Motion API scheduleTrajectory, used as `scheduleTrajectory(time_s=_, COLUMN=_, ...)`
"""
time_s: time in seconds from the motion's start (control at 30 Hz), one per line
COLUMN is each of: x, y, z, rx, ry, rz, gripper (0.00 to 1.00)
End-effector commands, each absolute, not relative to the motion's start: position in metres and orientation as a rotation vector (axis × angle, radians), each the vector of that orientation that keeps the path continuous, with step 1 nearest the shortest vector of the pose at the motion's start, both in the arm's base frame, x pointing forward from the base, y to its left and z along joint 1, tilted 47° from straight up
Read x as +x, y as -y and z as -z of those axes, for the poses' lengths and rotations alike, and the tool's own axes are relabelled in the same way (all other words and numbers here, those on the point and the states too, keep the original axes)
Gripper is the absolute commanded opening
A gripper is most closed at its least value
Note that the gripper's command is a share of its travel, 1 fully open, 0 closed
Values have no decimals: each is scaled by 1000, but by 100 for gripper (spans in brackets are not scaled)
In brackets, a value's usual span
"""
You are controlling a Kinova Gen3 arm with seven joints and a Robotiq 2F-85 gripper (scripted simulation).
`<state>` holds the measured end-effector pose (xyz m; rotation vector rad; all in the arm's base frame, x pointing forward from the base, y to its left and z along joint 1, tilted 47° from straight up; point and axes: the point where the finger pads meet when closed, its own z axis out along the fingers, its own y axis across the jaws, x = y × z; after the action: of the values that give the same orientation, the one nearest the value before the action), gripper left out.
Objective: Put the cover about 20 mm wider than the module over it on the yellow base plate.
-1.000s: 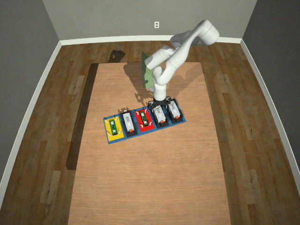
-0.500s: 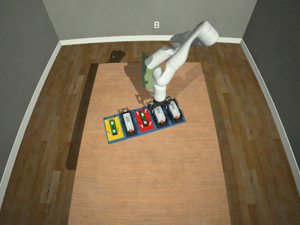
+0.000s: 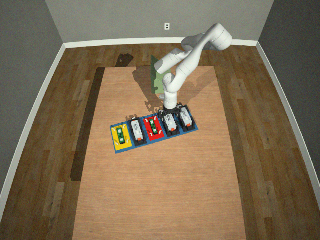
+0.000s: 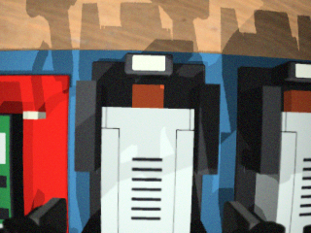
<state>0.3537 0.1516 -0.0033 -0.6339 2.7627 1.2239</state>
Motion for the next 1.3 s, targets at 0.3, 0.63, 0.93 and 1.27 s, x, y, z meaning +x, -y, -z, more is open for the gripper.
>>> scheduleTrajectory(time_s=0.3, x=353, y=-157, z=9, rx=-633, ry=-2762, rz=-1222, gripper=100)
scheduleTrajectory(time_s=0.63, x=353, y=-162, z=13, rx=-633, ry=-2762, rz=-1222, gripper=100)
scheduleTrajectory(time_s=0.93, x=352, y=-165, z=16, rx=-633, ry=-2762, rz=-1222, gripper=100)
scheduleTrajectory(time_s=1.27, x=351, y=-170, z=21, rx=-633, ry=-2762, rz=-1222, gripper=100)
